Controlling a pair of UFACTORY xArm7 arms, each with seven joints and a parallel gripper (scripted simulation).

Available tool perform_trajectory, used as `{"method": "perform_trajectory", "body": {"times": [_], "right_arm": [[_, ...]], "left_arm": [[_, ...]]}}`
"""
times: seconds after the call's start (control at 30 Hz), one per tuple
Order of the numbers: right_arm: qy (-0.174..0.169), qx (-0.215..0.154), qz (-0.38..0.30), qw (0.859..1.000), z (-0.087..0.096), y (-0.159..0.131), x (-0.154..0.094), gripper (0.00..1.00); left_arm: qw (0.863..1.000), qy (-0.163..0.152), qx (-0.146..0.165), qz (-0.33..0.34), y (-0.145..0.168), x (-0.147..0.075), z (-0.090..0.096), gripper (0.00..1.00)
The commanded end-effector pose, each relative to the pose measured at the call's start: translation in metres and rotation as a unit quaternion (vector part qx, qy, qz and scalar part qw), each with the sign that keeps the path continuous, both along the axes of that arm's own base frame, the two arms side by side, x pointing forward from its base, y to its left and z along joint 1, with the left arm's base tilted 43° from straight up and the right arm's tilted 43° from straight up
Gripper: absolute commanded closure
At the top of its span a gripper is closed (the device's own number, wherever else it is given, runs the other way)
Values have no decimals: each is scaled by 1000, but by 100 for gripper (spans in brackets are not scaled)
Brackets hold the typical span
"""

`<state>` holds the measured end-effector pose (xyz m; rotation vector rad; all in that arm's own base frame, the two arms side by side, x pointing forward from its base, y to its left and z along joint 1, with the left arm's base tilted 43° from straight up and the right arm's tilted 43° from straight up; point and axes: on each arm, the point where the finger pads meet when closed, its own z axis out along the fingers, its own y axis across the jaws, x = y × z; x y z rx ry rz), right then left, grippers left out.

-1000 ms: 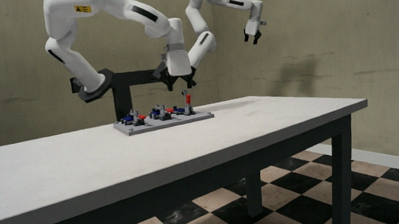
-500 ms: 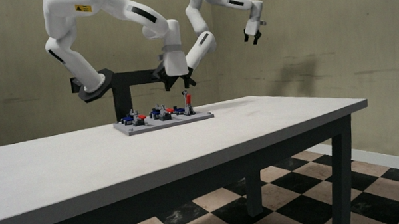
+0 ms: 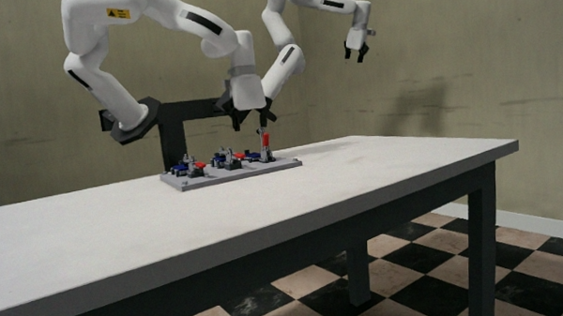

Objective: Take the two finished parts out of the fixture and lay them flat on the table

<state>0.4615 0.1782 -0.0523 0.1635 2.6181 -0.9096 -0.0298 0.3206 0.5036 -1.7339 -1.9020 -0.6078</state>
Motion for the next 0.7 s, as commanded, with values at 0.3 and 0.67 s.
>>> {"method": "perform_trajectory", "body": {"times": [0.3, 0.67], "right_arm": [[-1, 2, 2, 1000, -24, -18, 11, 0], [-1, 2, 2, 1000, -36, -28, 16, 0]], "left_arm": [[1000, -1, 2, 0, 0, 0, 2, 0], [1000, -1, 2, 0, 0, 0, 2, 0]]}}
